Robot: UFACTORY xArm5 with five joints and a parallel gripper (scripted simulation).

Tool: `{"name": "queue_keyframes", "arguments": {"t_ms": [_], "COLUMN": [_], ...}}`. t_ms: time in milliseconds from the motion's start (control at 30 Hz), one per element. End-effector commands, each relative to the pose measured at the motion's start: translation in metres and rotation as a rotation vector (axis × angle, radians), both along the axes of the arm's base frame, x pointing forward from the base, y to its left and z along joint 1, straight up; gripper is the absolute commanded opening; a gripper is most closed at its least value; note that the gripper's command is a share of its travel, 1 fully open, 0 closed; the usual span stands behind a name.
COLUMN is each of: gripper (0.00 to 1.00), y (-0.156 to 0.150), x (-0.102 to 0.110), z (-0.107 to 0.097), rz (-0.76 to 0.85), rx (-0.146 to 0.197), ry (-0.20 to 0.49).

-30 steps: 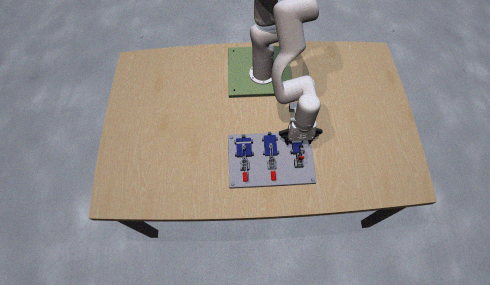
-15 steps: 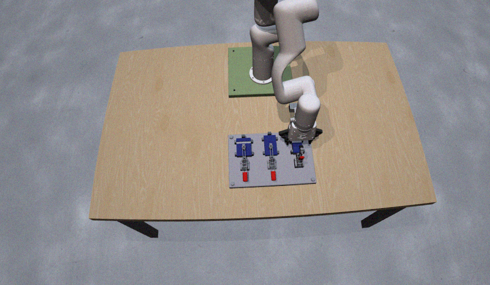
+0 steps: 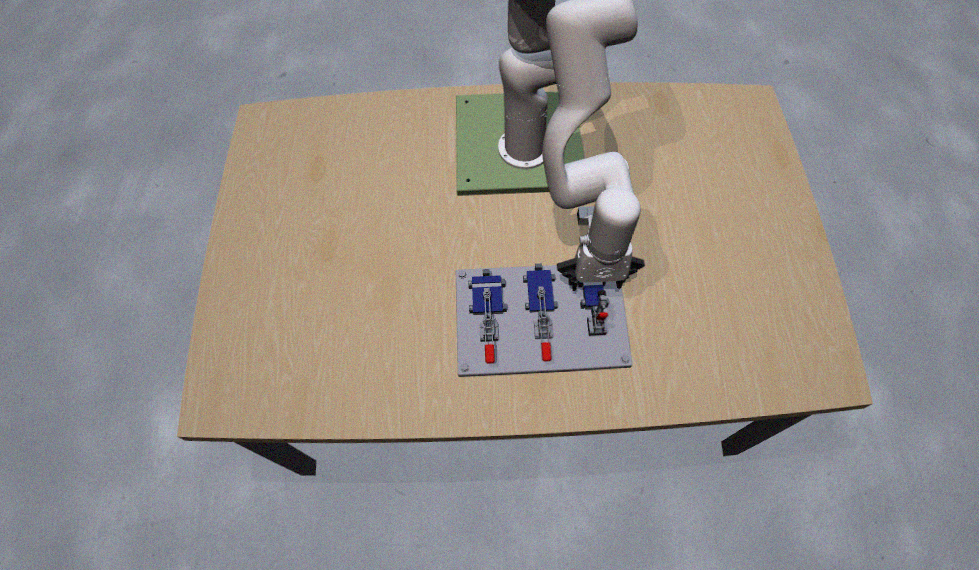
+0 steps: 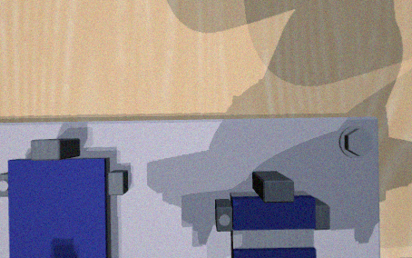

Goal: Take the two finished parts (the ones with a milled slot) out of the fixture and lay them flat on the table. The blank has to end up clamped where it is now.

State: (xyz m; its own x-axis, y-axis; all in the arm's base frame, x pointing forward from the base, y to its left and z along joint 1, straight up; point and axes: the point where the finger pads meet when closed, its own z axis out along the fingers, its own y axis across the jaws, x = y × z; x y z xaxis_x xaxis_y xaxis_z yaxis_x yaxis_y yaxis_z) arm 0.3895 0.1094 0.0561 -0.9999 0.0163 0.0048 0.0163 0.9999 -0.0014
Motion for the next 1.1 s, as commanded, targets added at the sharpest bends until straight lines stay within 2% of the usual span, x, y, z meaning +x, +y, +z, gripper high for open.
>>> {"name": "queue_keyframes", "arguments": {"t_ms": [0, 1067], "gripper": [1.00, 1.00], "y": [0.0005, 0.0006], "x": [0.0018, 0.0021], "z": [0.0013, -0.0014], "rz": [0.000, 0.000], "rx": [0.001, 0.001], "ry": [-0.004, -0.004]}}
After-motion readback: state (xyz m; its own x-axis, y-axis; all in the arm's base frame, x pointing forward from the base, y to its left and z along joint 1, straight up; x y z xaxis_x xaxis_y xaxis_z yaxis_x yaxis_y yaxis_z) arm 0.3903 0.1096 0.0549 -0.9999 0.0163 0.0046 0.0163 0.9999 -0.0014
